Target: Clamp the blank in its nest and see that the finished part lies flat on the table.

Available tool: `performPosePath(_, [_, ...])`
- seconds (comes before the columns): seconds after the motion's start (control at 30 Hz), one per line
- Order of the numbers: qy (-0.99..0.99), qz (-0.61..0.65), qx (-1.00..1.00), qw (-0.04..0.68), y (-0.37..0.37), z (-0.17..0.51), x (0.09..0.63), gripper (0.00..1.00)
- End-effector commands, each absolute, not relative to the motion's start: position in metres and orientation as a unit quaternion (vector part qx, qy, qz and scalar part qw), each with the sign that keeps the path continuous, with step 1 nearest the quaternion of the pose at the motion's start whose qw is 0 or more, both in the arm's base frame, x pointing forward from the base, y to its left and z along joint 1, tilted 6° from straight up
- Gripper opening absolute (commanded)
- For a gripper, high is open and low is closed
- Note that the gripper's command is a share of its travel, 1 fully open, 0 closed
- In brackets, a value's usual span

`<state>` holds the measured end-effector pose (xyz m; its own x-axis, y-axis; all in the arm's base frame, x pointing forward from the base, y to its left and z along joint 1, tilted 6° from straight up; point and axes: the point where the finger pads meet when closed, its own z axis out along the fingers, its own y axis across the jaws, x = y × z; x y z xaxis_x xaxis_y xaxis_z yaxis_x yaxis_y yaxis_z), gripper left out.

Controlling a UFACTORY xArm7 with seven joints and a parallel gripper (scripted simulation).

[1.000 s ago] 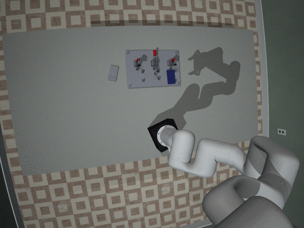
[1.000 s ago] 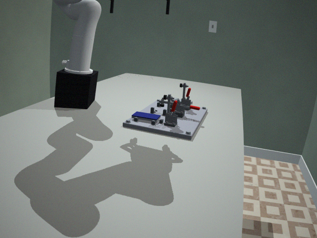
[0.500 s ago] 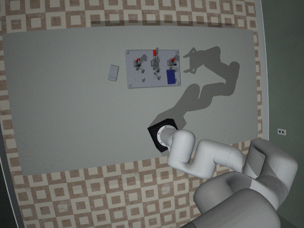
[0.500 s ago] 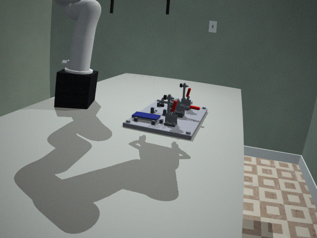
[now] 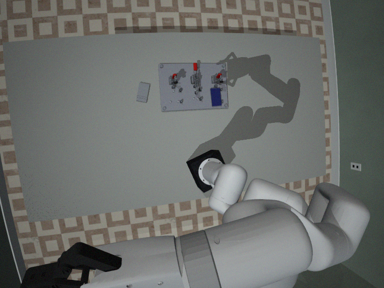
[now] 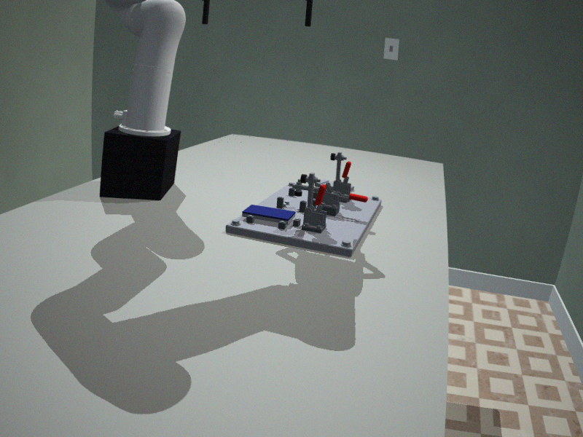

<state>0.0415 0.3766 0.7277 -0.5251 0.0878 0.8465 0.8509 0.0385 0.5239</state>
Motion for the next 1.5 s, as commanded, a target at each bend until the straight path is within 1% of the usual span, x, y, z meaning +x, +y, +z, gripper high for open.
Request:
performPosePath(0.0, [-0.63, -0.574, -0.432, 0.296, 0.384, 0.695, 0.101, 1.0])
performPosePath(0.2, [-0.63, -0.574, -0.432, 0.296, 0.384, 0.695, 0.101, 1.0])
performPosePath(0.23, [-0.609, -0.552, -0.504, 0.266, 0.382, 0.657, 0.165, 1.0])
performPosePath(0.5, [-0.609, -0.552, -0.504, 0.266, 0.382, 0.657, 0.165, 1.0])
performPosePath(0.53, [-0.581, -0.528, -0.573, 0.237, 0.37, 0.616, 0.226, 1.0])
performPosePath(0.8, [-0.581, -0.528, -0.573, 0.237, 0.37, 0.616, 0.226, 1.0])
performPosePath(0.83, [-0.547, -0.5, -0.638, 0.208, 0.348, 0.574, 0.282, 1.0])
performPosePath(1.1, [-0.547, -0.5, -0.638, 0.208, 0.348, 0.574, 0.282, 1.0])
performPosePath(1.13, [-0.508, -0.471, -0.698, 0.181, 0.317, 0.531, 0.331, 1.0])
performPosePath(1.37, [-0.508, -0.471, -0.698, 0.181, 0.317, 0.531, 0.331, 1.0])
performPosePath(1.4, [-0.465, -0.44, -0.752, 0.156, 0.281, 0.489, 0.373, 1.0])
performPosePath(1.47, [-0.465, -0.44, -0.752, 0.156, 0.281, 0.489, 0.373, 1.0])
